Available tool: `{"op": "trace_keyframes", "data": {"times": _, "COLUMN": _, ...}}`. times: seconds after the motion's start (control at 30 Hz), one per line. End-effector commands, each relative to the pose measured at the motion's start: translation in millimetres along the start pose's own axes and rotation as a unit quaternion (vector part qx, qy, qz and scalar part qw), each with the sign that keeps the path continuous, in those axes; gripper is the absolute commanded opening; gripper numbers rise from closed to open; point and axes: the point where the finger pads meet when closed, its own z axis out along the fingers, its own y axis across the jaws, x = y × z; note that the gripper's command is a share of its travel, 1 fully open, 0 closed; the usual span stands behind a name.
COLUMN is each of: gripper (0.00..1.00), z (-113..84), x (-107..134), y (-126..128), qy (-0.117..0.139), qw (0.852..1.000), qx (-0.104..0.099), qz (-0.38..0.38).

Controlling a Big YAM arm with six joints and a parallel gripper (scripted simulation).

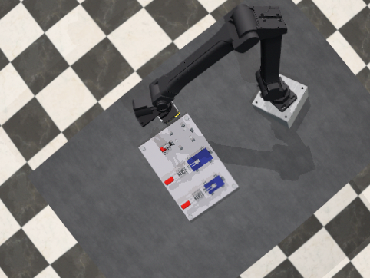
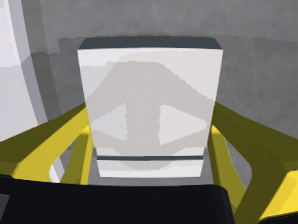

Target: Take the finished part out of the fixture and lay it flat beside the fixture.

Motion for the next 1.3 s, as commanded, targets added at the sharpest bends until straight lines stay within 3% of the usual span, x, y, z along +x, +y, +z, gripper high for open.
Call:
{"op": "trace_keyframes", "data": {"times": 0.0, "gripper": 0.0, "z": 4.3, "x": -5.9, "y": -6.9, "qy": -0.004, "qw": 1.0, "qx": 0.002, "qz": 0.001}}
{"op": "trace_keyframes", "data": {"times": 1.27, "gripper": 0.0, "z": 9.4, "x": 2.9, "y": -1.5, "qy": 0.004, "qw": 1.0, "qx": -0.001, "qz": -0.001}}
